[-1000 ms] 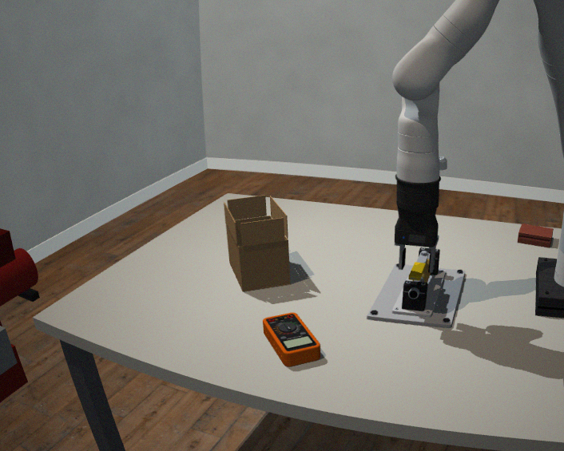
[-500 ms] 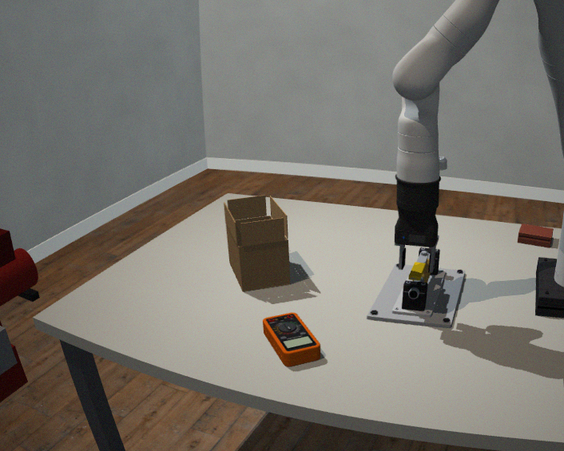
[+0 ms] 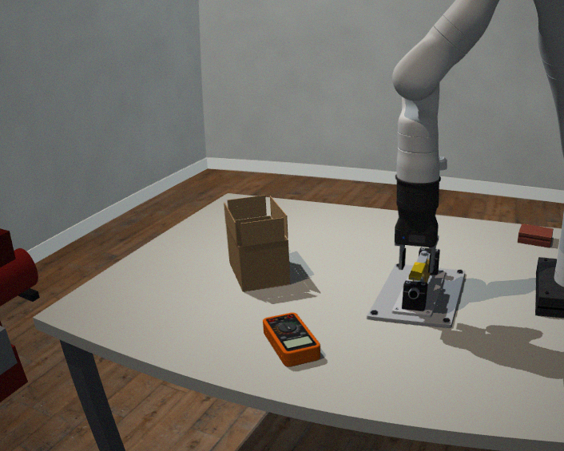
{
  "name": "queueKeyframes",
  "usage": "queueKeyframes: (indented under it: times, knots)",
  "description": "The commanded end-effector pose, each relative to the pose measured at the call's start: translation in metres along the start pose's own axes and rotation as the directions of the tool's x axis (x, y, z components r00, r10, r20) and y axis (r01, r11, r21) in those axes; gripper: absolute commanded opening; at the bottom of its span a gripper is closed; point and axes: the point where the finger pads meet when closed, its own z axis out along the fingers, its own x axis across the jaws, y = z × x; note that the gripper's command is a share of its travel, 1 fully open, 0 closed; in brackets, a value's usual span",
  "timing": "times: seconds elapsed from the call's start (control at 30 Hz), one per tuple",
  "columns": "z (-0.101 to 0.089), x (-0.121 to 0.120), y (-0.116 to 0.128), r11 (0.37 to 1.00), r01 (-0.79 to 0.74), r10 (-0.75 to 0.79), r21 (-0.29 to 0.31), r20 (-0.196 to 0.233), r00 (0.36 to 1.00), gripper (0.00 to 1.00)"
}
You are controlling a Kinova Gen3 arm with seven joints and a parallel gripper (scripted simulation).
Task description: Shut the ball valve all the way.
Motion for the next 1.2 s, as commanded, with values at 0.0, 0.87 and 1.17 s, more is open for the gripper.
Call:
queueKeyframes:
  times: [0.0, 0.87, 1.17]
  knots:
    - [0.000, 0.000, 0.000, 1.000, 0.000, 0.000, -0.001, 0.001, 1.000, 1.00]
    - [0.011, 0.000, 0.000, 1.000, 0.000, 0.000, -0.001, 0.001, 1.000, 1.00]
    - [0.016, 0.000, 0.000, 1.000, 0.000, 0.000, -0.001, 0.001, 1.000, 1.00]
